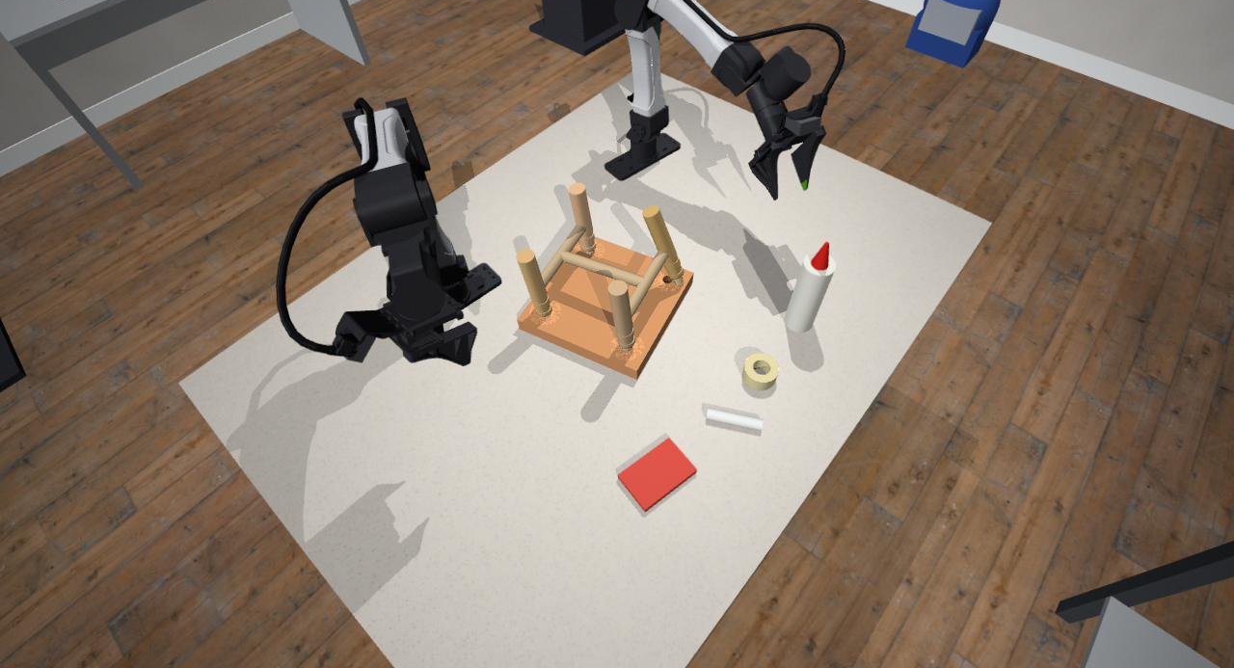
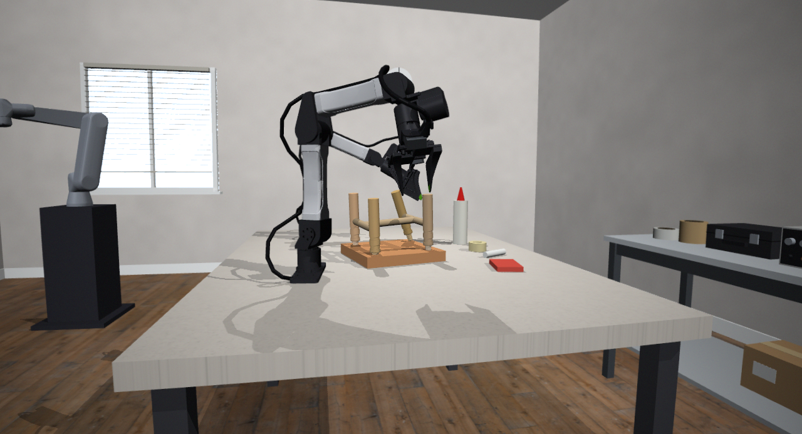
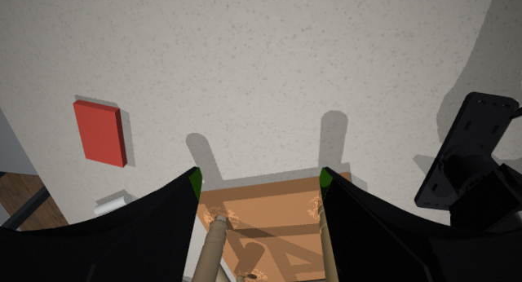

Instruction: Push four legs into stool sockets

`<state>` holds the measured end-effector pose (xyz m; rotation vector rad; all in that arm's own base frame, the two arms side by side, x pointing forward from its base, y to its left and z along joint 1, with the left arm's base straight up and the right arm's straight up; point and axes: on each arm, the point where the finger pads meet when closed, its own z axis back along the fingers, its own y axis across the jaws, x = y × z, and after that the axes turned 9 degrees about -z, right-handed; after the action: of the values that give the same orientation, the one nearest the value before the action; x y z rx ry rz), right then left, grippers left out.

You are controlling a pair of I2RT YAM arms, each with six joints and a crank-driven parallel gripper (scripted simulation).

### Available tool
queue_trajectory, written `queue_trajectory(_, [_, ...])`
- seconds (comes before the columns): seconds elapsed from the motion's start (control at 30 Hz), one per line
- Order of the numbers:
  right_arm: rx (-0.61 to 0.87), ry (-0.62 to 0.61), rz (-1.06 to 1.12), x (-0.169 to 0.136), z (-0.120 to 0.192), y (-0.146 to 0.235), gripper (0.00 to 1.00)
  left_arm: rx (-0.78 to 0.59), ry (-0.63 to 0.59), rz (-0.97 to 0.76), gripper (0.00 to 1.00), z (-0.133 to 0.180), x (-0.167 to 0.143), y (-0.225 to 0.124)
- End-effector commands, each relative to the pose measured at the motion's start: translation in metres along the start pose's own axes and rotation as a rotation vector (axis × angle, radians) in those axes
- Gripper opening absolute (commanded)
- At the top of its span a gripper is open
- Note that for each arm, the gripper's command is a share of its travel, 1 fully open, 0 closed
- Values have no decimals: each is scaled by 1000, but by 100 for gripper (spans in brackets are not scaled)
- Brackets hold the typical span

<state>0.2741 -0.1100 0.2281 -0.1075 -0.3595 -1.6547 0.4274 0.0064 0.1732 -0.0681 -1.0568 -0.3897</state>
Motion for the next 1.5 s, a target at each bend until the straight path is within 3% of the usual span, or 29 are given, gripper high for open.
queue_trajectory(0.0, [8,-3,-2,1,2,1,74,4,-11,-4,74,1,4,1])
queue_trajectory(0.07, [8,-3,-2,1,2,1,74,4,-11,-4,74,1,4,1])
queue_trajectory(0.1, [32,24,48,-8,0,11,74,-14,-61,-28,74,11,26,-9])
queue_trajectory(0.23, [122,92,212,-26,11,23,74,-38,-11,-20,74,7,9,-28])
queue_trajectory(0.53, [327,247,664,-86,32,40,74,-131,-51,-81,74,20,36,-85])
queue_trajectory(0.6, [327,247,664,-86,32,40,74,-131,-51,-81,74,20,36,-85])
queue_trajectory(0.67, [383,281,774,-97,36,43,74,-157,-45,-92,74,22,32,-99])
queue_trajectory(0.77, [469,314,914,-117,46,47,74,-190,-91,-121,74,32,53,-118])
queue_trajectory(1.1, [747,404,1346,-181,76,51,74,-320,-104,-182,74,58,53,-184])
queue_trajectory(1.17, [747,404,1346,-181,76,51,74,-320,-104,-182,74,58,53,-184])
queue_trajectory(1.27, [888,431,1519,-200,86,52,74,-347,-169,-207,74,74,79,-199])
queue_trajectory(1.47, [1087,450,1739,-236,109,46,74,-435,-153,-242,74,92,62,-236])
